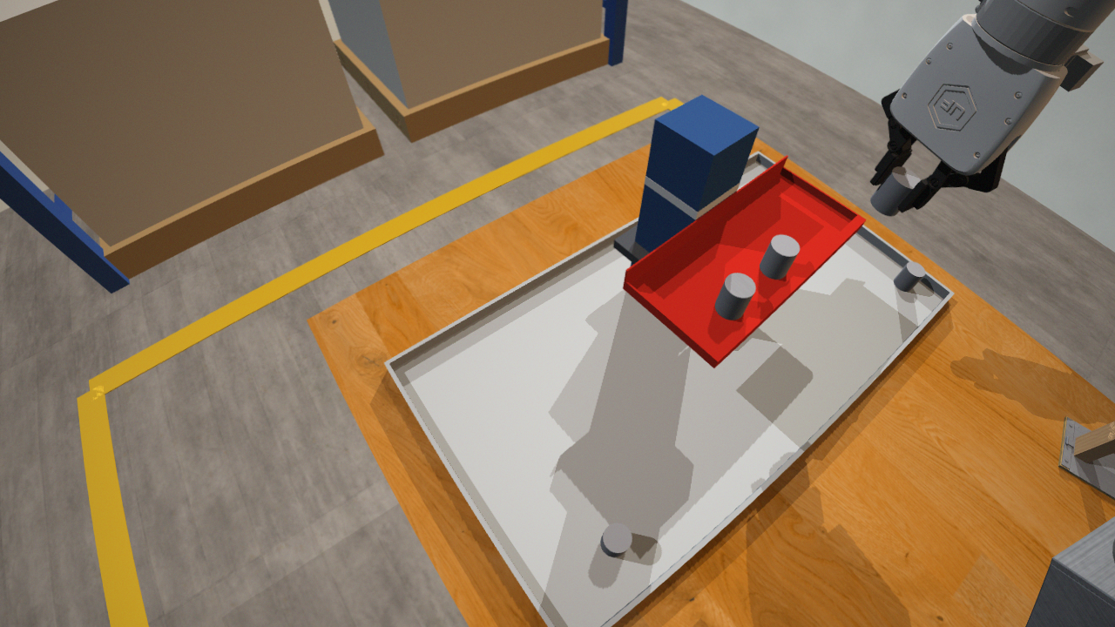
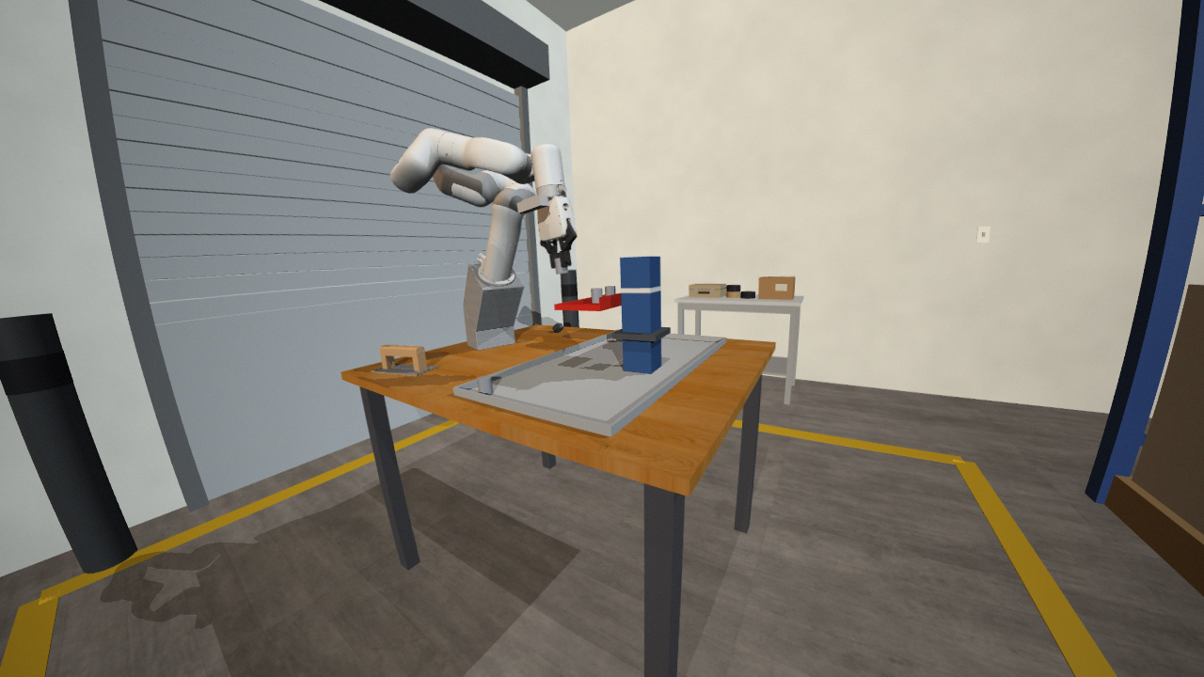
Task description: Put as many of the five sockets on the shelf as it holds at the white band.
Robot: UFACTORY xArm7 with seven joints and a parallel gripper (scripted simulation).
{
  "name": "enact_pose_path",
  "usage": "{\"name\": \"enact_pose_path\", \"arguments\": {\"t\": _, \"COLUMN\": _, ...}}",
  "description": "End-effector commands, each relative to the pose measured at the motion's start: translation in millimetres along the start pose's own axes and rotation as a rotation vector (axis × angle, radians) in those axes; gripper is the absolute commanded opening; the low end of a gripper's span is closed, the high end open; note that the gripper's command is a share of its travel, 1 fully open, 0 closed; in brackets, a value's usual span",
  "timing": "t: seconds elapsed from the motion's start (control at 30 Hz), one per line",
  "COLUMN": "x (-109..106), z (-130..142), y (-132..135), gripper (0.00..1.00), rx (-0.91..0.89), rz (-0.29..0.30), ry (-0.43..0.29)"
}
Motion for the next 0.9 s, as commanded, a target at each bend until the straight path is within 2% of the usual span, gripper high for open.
{"name": "enact_pose_path", "arguments": {"t": 0.0, "x": 18, "z": 2, "y": -45, "gripper": 0.00, "rx": 0.069, "rz": 0.088, "ry": 0.027}}
{"name": "enact_pose_path", "arguments": {"t": 0.1, "x": 20, "z": 7, "y": -55, "gripper": 0.00, "rx": 0.080, "rz": 0.083, "ry": 0.029}}
{"name": "enact_pose_path", "arguments": {"t": 0.57, "x": 21, "z": 7, "y": -55, "gripper": 0.00, "rx": 0.080, "rz": 0.083, "ry": 0.029}}
{"name": "enact_pose_path", "arguments": {"t": 0.87, "x": 44, "z": 6, "y": -54, "gripper": 0.00, "rx": 0.080, "rz": 0.083, "ry": 0.028}}
Point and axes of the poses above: the point where the finger pads meet when closed, its own x axis out along the fingers, its own y axis across the jaws, z = x × y, the point moved 4 cm from there along -x, back along the fingers, and after that the axes turned 12 degrees about -x, right-handed, at the moved point
